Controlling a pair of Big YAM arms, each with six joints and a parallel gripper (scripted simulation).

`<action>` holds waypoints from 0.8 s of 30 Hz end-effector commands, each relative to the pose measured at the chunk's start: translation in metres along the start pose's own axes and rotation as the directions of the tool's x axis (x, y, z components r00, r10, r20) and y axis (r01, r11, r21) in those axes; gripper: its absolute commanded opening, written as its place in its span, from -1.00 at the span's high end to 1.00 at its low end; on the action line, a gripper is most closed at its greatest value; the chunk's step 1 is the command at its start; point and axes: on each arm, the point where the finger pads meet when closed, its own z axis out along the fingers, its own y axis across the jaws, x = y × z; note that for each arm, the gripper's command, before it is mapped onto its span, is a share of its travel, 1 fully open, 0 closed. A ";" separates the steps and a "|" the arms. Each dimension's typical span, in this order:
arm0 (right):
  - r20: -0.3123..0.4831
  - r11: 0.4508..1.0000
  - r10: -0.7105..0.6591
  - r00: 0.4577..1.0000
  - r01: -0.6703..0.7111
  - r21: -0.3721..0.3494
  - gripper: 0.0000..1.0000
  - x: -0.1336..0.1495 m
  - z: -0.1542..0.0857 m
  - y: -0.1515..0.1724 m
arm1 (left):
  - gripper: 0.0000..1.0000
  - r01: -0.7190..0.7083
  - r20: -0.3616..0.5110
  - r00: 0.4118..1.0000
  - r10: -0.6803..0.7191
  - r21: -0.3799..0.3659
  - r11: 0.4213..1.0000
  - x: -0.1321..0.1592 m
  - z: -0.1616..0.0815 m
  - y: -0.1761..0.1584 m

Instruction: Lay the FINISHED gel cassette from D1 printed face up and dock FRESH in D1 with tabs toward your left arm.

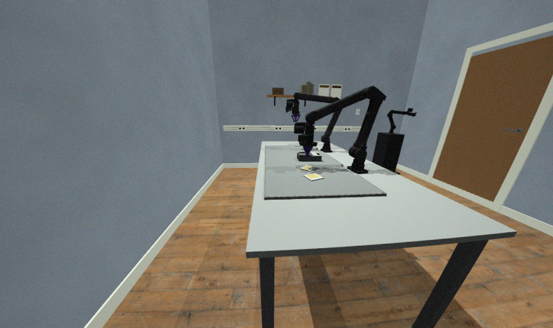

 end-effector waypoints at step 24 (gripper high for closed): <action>0.014 1.000 0.020 1.000 -0.020 0.002 -1.00 -0.010 -0.020 -0.005 | -0.96 0.011 -0.003 1.000 -0.011 -0.003 1.000 0.009 0.014 0.005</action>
